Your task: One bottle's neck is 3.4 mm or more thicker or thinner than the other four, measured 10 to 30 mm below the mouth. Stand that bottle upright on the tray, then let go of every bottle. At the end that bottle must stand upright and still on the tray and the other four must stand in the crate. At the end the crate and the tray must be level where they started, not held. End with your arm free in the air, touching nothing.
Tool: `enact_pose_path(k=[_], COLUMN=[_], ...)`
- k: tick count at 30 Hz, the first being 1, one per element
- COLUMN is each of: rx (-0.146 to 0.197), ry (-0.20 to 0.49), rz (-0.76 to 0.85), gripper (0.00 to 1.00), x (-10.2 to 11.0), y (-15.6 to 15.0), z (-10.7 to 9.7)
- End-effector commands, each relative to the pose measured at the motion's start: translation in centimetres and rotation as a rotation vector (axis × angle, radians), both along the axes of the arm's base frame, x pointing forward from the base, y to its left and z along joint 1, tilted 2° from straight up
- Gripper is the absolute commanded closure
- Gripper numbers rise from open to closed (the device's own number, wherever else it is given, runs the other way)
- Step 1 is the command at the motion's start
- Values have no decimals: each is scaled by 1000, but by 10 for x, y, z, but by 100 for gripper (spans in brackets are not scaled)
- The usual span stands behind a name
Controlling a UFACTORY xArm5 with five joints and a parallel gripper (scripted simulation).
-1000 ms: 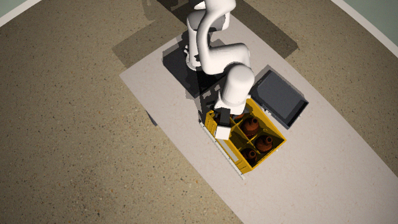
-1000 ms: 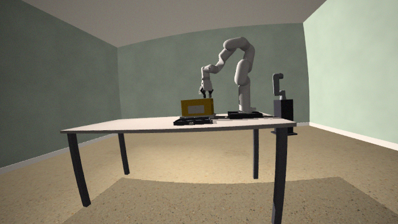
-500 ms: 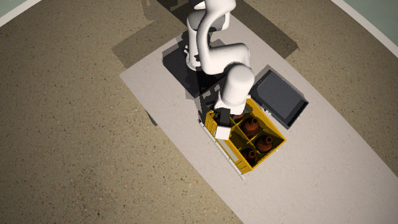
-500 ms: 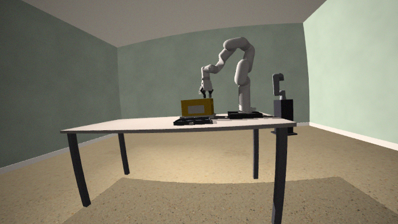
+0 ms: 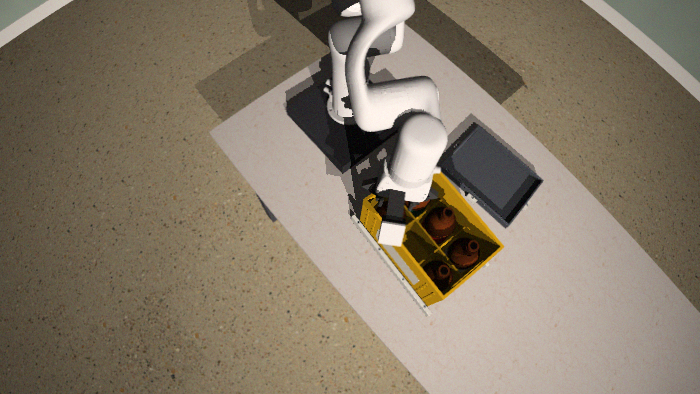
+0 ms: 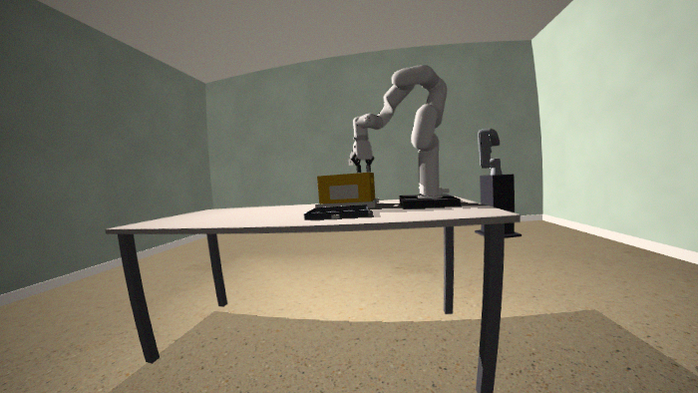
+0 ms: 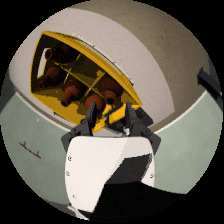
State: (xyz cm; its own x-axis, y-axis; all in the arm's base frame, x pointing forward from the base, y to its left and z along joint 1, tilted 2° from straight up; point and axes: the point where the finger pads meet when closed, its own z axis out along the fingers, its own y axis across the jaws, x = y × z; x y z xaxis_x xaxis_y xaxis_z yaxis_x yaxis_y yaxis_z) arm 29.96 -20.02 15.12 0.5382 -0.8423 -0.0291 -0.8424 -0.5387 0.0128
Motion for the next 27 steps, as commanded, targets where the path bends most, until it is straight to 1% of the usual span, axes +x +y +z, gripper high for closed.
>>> enact_pose_path(k=[1,8,27], rx=[-2,-2,-2], ry=[-3,-3,-3], rz=[0,0,0], gripper=[35,35,35], x=[1,0,0], y=[-1,-1,0], z=[-1,-4,-24])
